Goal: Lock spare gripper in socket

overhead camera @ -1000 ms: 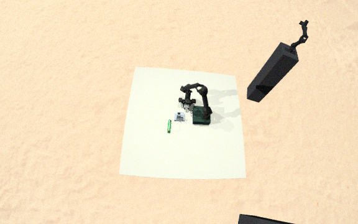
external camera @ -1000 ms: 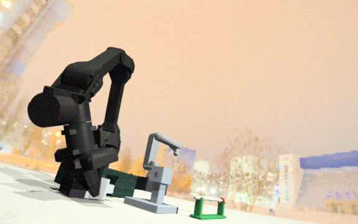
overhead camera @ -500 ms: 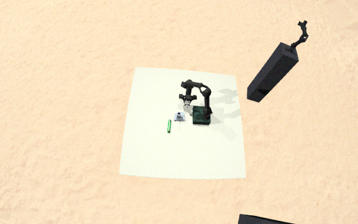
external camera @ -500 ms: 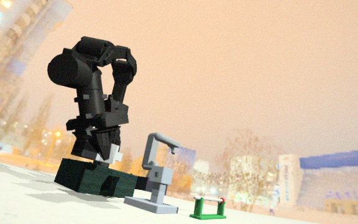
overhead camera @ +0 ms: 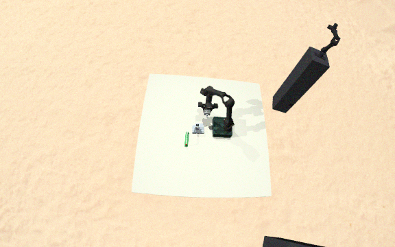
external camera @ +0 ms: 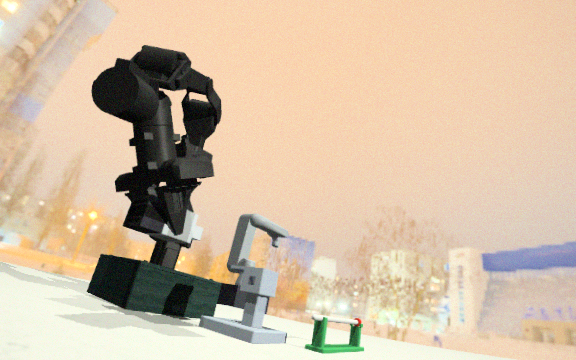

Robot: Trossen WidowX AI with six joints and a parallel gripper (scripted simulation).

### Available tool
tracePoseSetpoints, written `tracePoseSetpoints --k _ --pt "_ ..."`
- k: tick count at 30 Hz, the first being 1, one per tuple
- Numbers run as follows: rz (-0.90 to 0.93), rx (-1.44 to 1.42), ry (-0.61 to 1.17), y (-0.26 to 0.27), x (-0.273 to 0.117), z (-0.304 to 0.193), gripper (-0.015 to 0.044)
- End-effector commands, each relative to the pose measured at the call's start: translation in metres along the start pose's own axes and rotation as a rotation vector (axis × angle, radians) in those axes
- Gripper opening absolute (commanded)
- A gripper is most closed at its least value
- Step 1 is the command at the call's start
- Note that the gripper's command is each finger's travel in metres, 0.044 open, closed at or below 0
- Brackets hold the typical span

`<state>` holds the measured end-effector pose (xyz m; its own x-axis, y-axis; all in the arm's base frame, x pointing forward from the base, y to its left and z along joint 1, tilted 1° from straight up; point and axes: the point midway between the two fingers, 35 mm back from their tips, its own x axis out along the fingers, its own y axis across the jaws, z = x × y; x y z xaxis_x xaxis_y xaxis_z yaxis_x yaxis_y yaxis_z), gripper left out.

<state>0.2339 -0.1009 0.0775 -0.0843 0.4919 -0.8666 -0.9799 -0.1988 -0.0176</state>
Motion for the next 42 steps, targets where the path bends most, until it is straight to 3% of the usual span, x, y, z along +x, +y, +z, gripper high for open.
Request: tracePoseSetpoints --k 1,42 --pt "0.001 0.001 -0.002 0.0 0.0 0.0 0.0" --pt "0.424 0.109 0.44 -0.016 0.025 0.043 0.0"
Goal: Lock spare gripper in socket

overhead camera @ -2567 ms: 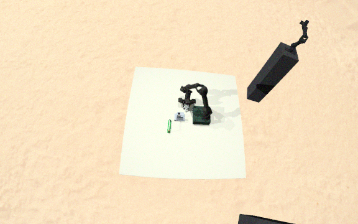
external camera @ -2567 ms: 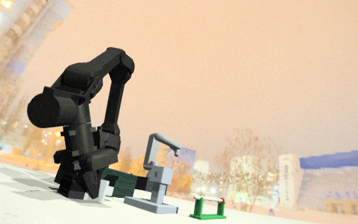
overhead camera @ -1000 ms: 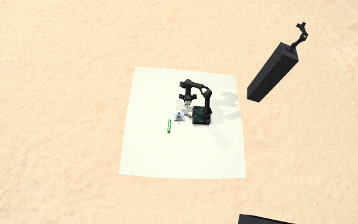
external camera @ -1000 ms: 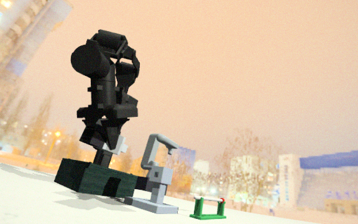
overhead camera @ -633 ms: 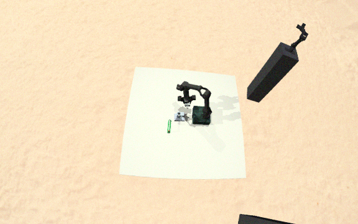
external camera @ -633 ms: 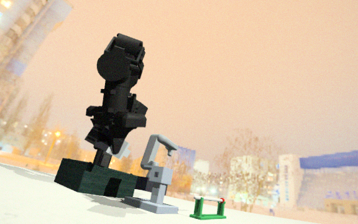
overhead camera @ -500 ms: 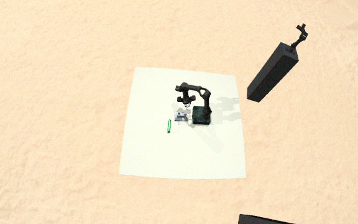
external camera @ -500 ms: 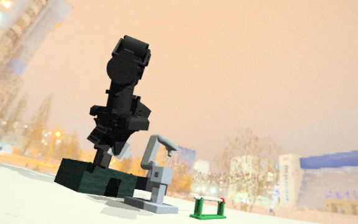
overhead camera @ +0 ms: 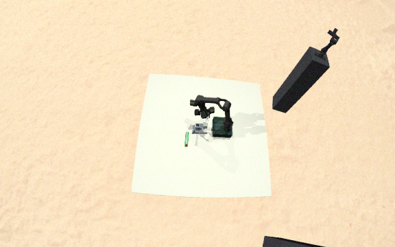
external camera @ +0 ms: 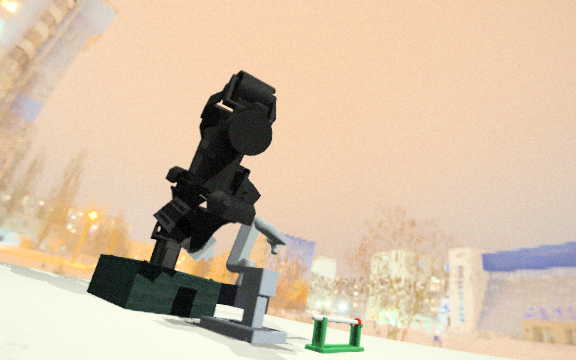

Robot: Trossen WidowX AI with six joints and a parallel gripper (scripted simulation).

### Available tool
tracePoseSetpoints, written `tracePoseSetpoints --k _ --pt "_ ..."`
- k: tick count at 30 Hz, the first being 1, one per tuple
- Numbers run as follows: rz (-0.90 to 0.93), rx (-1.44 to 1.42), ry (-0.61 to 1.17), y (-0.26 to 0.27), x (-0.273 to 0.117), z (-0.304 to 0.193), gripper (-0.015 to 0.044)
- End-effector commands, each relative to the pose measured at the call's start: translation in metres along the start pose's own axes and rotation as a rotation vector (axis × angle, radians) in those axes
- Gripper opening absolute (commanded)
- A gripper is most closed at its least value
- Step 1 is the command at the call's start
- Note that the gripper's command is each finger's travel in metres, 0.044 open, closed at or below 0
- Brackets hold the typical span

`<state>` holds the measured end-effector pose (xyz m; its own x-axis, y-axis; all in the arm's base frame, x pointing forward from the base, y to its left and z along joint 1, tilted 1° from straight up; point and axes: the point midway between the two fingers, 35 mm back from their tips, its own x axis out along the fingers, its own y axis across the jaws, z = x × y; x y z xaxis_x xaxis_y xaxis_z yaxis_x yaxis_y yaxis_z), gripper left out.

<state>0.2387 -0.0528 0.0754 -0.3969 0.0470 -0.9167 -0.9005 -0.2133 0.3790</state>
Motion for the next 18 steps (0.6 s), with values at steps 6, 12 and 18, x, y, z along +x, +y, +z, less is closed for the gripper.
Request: tracePoseSetpoints --k 6,12,18 --pt "0.056 0.032 0.147 -0.003 -0.005 0.01 0.0" --pt "0.074 0.05 0.243 -0.005 -0.009 0.016 0.0" --pt "0.08 0.067 0.343 -0.008 -0.013 0.023 0.0"
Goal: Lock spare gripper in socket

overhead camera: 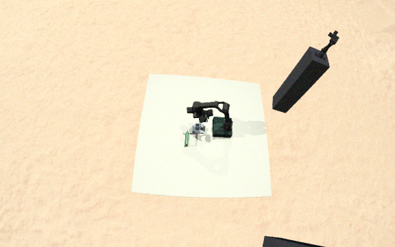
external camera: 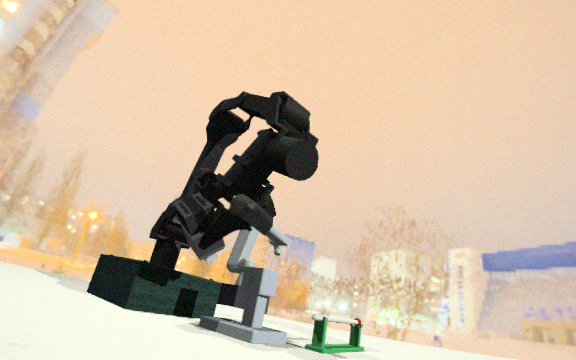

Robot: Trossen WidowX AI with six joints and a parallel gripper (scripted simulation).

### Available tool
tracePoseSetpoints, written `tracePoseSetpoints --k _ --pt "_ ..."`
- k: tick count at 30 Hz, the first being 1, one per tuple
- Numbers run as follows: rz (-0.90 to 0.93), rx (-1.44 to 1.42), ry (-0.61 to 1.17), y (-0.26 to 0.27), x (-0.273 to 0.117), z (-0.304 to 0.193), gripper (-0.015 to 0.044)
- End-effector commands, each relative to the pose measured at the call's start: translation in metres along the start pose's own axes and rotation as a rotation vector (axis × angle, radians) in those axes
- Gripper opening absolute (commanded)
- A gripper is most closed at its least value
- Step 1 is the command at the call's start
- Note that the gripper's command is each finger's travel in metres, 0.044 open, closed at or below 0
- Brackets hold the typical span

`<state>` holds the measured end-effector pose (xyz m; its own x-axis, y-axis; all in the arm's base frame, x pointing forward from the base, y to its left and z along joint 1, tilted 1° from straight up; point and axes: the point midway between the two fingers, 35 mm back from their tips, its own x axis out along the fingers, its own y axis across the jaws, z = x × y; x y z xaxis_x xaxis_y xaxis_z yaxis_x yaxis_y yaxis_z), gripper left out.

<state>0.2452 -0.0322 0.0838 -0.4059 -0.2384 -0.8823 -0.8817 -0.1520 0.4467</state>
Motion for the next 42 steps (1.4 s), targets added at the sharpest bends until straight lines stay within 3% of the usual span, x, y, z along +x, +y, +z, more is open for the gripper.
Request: tracePoseSetpoints --k 1,21,42 --pt "0.004 0.017 0.08 -0.001 -0.006 0.003 0.0" --pt "-0.072 0.084 0.401 -0.009 -0.033 0.025 0.0" --pt "-0.292 0.147 0.698 -0.018 -0.071 0.058 0.0"
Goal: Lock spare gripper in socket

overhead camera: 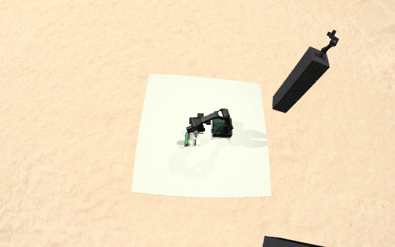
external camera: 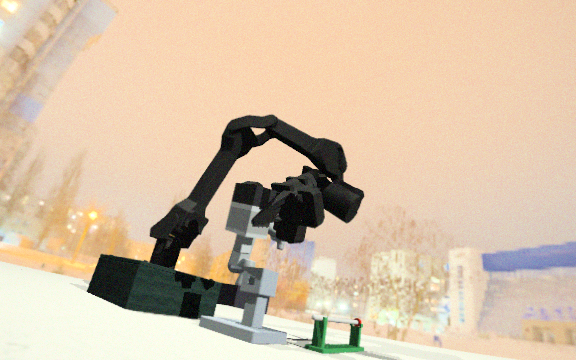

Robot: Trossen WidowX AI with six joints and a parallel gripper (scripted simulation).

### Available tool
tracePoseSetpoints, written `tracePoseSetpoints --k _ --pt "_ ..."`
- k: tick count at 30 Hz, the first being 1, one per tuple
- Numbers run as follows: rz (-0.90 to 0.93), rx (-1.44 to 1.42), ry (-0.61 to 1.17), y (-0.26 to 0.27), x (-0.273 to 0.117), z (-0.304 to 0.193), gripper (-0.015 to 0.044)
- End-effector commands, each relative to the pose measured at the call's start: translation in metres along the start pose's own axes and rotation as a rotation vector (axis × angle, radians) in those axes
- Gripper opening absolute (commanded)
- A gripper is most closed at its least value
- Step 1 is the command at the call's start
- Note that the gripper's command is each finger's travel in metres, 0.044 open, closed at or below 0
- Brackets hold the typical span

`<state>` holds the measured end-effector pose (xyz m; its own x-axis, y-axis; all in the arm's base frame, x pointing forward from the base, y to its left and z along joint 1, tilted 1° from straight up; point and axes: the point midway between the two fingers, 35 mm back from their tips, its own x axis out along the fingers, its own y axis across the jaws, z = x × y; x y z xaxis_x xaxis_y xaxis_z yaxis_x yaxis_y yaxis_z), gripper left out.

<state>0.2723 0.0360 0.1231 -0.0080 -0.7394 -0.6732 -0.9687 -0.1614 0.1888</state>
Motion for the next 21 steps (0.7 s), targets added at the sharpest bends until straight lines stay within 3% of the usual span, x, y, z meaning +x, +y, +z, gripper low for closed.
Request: tracePoseSetpoints --k 1,12,21 --pt "-0.061 0.025 0.066 -0.004 -0.012 0.0 0.0" --pt "-0.21 0.084 0.176 -0.01 -0.041 0.006 0.0" --pt "-0.21 0.095 0.181 -0.012 -0.04 0.008 0.0"
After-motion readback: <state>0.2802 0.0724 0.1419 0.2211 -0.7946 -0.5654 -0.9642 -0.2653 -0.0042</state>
